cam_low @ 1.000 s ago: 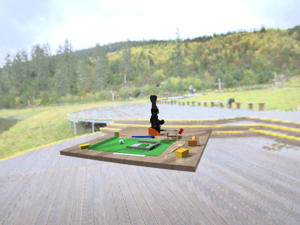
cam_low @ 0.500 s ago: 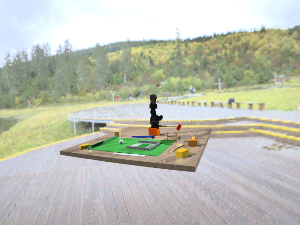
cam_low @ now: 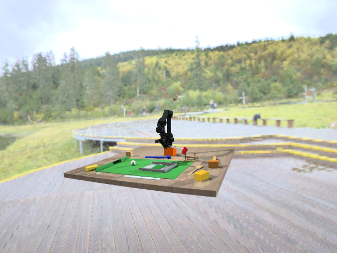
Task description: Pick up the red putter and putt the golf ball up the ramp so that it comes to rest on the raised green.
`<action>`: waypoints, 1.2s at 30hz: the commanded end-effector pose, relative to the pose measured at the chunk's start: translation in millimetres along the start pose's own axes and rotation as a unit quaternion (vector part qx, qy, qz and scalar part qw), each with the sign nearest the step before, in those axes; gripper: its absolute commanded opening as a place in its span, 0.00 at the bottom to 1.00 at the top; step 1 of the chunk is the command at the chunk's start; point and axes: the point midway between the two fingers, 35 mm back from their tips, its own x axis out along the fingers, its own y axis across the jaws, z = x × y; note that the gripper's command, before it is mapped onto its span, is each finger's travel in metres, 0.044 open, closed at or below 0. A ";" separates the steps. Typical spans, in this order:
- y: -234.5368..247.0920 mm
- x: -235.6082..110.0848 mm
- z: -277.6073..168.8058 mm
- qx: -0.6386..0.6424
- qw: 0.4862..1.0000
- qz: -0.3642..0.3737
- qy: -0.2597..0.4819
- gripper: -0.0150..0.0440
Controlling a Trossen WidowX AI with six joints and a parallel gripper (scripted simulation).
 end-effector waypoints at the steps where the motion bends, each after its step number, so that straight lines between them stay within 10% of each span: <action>1: -15.6 -5.9 -15.5 0.051 0.999 -0.009 0.007 0.25; 36: -75.9 -53.3 -201.3 0.475 0.876 -0.057 0.061 0.25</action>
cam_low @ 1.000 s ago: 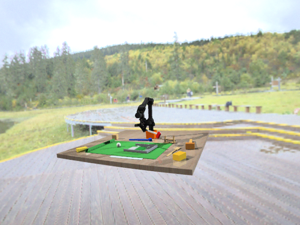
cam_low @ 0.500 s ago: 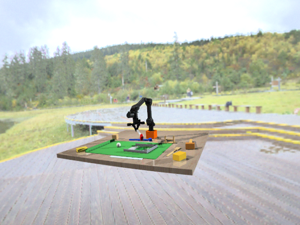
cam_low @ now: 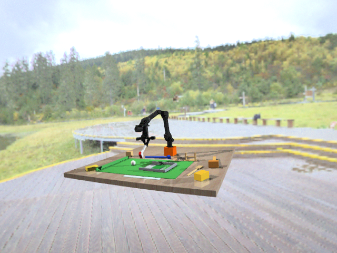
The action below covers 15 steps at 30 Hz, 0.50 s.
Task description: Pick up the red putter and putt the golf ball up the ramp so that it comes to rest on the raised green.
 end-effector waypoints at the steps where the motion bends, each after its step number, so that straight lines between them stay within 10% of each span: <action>1: -20.2 -4.2 -13.3 0.052 0.999 -0.007 0.004 0.25; 15: -64.6 -10.6 -58.9 0.185 0.982 -0.016 0.020 0.25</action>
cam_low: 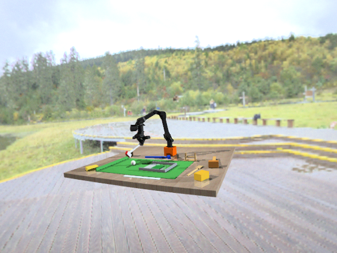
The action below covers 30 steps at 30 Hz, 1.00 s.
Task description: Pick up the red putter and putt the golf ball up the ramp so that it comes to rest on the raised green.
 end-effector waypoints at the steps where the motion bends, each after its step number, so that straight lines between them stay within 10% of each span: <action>1: -4.9 -1.5 -0.6 0.012 1.000 -0.003 -0.001 0.25; 30: -5.0 60.8 -0.2 0.012 1.000 -0.002 -0.001 0.25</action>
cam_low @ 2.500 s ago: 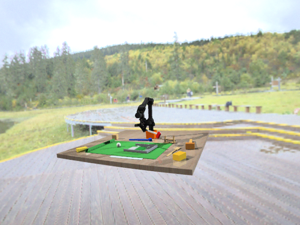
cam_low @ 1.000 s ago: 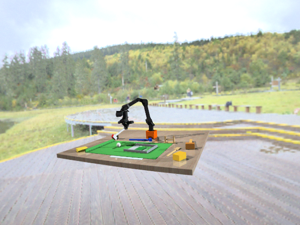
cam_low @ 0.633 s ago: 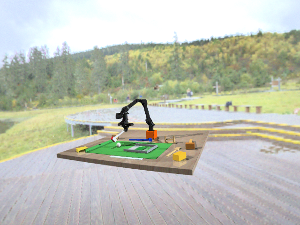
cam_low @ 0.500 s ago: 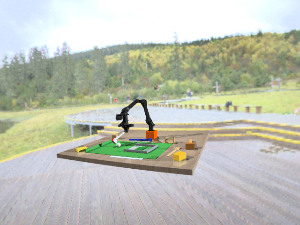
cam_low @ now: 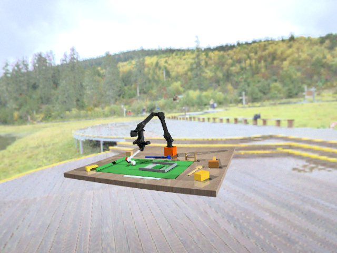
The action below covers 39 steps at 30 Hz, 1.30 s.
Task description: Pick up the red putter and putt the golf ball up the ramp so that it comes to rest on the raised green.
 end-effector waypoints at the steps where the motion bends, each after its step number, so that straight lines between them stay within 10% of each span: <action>1: -0.8 6.1 0.6 0.002 1.000 -0.002 -0.001 0.25; 32: -27.8 12.4 -1.6 0.006 1.000 -0.001 0.000 0.25; 39: 42.5 10.6 8.5 0.004 1.000 0.000 -0.001 0.25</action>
